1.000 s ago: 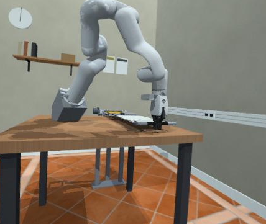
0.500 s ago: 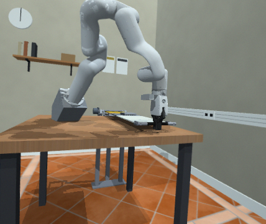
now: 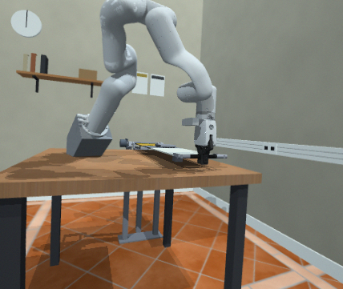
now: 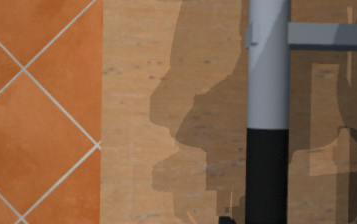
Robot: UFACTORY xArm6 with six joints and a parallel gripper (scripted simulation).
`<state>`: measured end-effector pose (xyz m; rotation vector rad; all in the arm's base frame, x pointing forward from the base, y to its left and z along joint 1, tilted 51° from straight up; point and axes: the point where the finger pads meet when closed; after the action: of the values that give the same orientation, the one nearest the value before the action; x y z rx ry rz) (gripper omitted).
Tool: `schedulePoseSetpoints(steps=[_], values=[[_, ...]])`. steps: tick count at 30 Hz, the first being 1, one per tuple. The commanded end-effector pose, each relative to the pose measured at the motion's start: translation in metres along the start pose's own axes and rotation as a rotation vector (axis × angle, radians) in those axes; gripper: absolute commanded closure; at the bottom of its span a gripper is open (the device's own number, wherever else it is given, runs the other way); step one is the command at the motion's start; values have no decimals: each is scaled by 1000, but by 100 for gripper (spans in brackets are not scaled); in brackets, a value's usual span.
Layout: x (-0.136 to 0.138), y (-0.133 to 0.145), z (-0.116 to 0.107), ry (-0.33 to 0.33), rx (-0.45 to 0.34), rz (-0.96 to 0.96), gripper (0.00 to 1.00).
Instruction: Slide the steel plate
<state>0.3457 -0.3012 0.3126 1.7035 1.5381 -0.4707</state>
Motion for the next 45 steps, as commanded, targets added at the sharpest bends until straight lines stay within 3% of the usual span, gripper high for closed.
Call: schedulePoseSetpoints(steps=[1, 22, 31, 39, 45], values=[[0, 1, -22, -2, -3, 1, 100], [9, 0, -118, -1, -3, 1, 100], [10, 0, -127, -1, -3, 1, 100], [7, 1, -106, -1, -3, 1, 100], [7, 1, -102, -1, -3, 1, 100]])
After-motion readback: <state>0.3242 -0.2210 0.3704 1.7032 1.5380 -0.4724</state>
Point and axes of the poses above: the point where the finger pads meet when closed, its own z axis out along the fingers, its own x axis across the jaws, y = z × x, and after that the axes turned 2 degrees about z, right-handed
